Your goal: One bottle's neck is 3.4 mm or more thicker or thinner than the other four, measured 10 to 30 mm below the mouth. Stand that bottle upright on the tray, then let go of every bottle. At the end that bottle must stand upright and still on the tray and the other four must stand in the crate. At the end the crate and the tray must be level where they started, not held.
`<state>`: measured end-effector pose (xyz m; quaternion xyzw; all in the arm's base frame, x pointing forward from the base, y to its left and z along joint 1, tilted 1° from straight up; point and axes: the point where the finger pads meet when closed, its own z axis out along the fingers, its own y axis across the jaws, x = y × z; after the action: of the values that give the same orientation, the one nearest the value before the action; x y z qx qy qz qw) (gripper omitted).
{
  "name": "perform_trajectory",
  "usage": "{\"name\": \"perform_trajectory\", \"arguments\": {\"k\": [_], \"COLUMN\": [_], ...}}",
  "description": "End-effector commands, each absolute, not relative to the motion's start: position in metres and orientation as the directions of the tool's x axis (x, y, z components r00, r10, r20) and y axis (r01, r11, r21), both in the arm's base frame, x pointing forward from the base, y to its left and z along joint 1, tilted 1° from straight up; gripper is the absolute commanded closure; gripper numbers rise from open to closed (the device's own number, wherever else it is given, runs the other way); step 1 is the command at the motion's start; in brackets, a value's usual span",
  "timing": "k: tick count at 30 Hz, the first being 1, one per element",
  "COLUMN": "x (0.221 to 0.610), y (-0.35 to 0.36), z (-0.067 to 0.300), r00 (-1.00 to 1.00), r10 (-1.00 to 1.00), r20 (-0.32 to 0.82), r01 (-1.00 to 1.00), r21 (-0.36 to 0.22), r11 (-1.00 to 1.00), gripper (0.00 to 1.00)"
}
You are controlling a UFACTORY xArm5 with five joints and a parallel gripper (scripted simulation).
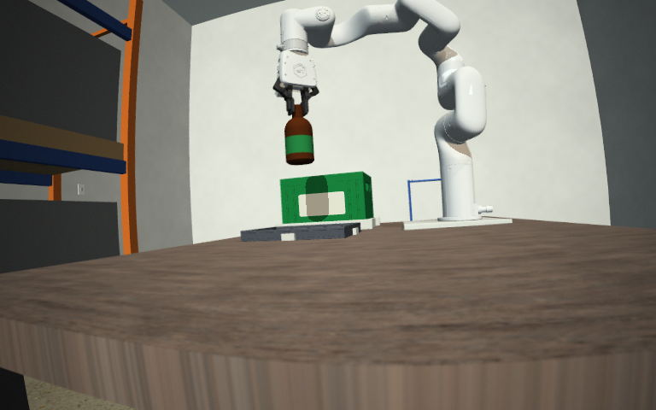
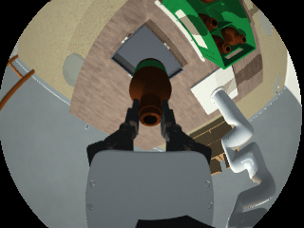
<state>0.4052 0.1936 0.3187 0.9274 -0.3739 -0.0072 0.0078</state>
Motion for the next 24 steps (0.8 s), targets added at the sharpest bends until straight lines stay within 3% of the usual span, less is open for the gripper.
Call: {"name": "perform_trajectory", "arguments": {"k": [1, 24], "x": [0.404, 0.399], "y": [0.198, 0.209], "z": [0.32, 0.32], "r00": [0.72, 0.72], "r10": [-0.694, -0.694], "r20": [-0.006, -0.005], "r01": [-0.693, -0.693], "r21": [0.016, 0.016], "r11": [-0.72, -0.72], "gripper": [1.0, 1.0]}}
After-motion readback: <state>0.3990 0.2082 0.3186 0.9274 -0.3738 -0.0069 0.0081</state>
